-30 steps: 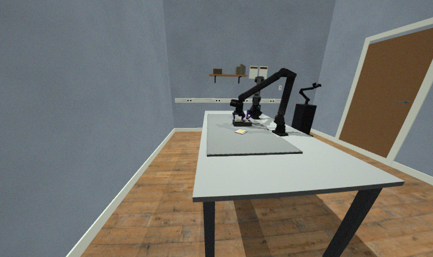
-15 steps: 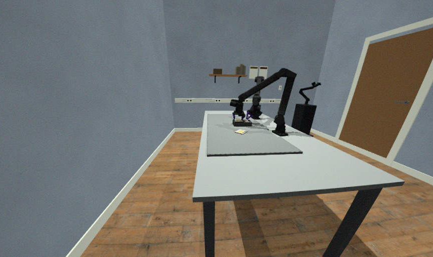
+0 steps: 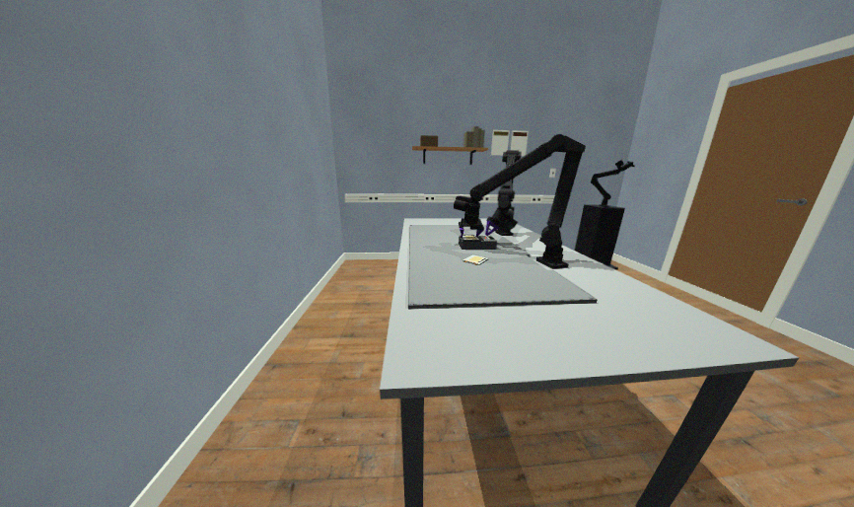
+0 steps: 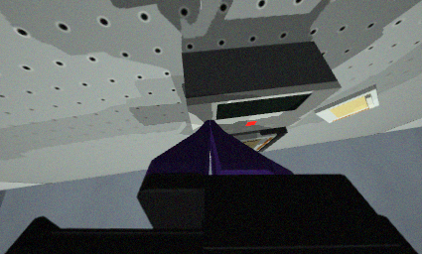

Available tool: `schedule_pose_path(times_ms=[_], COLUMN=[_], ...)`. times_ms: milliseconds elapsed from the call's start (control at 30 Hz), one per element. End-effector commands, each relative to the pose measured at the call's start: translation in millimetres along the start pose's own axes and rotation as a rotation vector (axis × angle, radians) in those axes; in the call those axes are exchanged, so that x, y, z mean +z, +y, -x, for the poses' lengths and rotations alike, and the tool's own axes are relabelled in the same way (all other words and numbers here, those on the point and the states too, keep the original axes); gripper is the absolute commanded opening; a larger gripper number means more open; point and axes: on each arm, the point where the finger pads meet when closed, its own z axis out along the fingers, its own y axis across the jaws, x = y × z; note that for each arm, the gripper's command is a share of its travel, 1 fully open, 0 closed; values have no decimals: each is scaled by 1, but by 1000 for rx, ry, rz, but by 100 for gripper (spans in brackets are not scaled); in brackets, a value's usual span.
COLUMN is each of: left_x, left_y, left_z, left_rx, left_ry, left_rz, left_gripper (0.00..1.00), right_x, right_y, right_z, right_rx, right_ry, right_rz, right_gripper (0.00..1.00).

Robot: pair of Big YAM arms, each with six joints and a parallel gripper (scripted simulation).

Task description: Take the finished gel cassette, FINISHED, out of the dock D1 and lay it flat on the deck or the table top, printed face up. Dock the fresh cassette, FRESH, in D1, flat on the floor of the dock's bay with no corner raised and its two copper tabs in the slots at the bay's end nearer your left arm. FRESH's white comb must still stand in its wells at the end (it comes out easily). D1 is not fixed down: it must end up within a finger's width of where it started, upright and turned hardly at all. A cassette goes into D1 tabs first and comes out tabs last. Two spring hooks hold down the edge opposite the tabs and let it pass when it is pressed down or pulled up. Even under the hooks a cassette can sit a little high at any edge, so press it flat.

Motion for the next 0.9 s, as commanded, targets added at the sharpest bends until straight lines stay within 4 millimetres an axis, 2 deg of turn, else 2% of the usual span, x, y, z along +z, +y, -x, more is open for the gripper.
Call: schedule_pose_path(times_ms=[0,867], left_x=[-6,-9], left_y=[3,3], left_z=[1,1], left_rx=[7,7], left_ry=[-16,-64], left_rz=[17,17], left_gripper=[0,0], right_x=[38,38], right_y=[42,42], right_z=[42,42], right_rx=[-69,-69], right_ry=[-95,-95], right_rz=[120,120], right_gripper=[0,0])
